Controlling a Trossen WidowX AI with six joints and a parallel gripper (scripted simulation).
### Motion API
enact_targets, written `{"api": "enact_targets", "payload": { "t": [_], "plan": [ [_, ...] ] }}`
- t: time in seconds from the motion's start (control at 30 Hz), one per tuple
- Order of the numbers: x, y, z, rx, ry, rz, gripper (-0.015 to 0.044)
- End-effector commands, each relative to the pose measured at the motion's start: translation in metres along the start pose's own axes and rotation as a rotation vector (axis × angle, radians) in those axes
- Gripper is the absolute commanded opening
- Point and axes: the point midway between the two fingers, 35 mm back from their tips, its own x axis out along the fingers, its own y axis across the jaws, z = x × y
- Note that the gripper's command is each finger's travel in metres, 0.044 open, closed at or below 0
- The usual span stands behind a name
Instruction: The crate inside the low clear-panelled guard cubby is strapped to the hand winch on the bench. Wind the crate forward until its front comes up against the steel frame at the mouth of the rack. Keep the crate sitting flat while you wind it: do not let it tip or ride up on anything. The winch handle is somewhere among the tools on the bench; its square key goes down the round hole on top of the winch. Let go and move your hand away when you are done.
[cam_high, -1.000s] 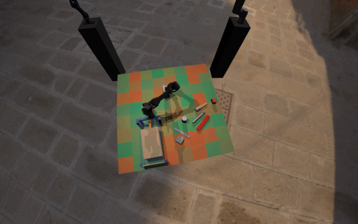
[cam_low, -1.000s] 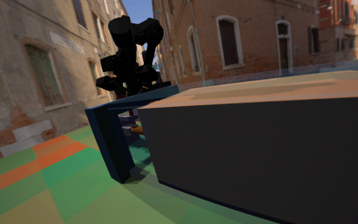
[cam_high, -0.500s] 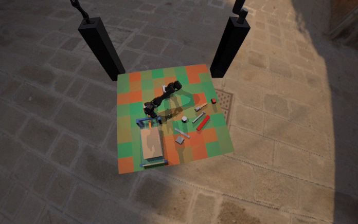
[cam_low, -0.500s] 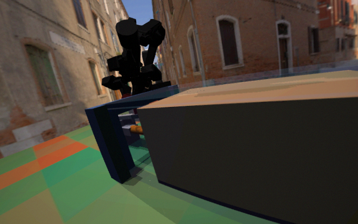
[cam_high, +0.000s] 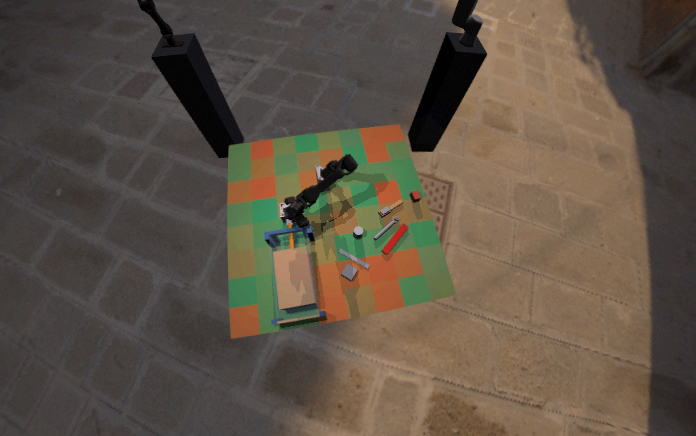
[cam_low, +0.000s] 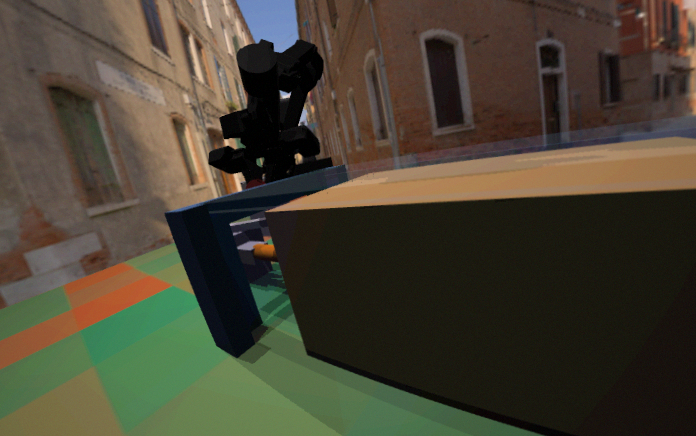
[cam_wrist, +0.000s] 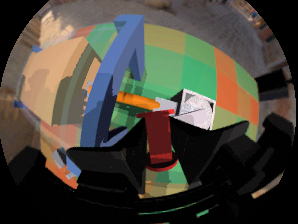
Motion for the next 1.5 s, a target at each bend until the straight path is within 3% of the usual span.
{"api": "enact_targets", "payload": {
  "t": [0.0, 1.47],
  "plan": [
    [-0.001, -0.002, -0.014, 0.005, 0.028, -0.001, 0.0],
    [-0.024, -0.034, -0.062, 0.007, 0.03, -0.003, 0.0]
  ]
}}
